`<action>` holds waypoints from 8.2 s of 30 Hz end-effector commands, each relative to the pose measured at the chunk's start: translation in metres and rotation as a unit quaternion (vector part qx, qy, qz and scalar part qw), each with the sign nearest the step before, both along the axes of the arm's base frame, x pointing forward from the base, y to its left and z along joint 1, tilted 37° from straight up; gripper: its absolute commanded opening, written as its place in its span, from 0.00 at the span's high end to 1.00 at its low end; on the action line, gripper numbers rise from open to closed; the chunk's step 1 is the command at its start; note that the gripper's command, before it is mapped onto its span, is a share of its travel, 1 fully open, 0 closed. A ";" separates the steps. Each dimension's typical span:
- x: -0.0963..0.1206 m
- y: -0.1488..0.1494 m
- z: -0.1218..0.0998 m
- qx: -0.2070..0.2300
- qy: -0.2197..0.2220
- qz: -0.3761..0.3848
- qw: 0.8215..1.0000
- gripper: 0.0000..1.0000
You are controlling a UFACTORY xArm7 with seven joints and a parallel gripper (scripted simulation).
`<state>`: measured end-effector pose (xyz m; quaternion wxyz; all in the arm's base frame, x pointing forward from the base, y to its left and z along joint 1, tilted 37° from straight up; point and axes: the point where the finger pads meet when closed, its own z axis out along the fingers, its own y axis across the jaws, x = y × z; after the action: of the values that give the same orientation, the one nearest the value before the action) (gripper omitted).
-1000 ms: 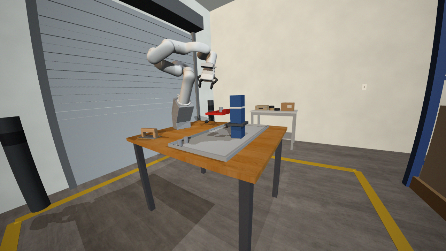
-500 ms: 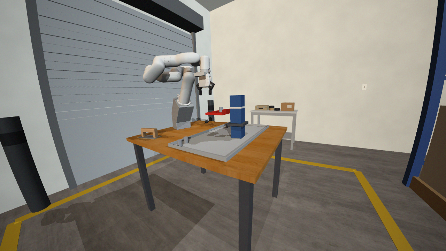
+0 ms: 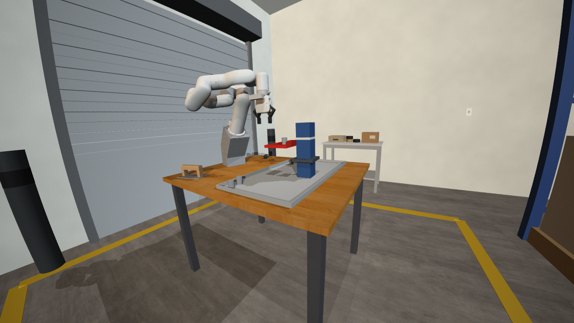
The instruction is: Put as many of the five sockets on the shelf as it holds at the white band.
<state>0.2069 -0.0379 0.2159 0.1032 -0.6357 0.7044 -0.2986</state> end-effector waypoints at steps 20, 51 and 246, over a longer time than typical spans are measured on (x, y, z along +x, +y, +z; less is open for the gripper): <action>0.061 0.098 0.007 -0.106 -0.002 0.080 0.991 0.39; 0.053 0.223 -0.108 -0.135 0.073 0.206 0.966 0.39; 0.218 0.166 -0.230 -0.135 0.073 0.206 0.966 1.00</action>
<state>0.4251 0.1263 -0.0154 0.0230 -0.7948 0.5176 -0.3159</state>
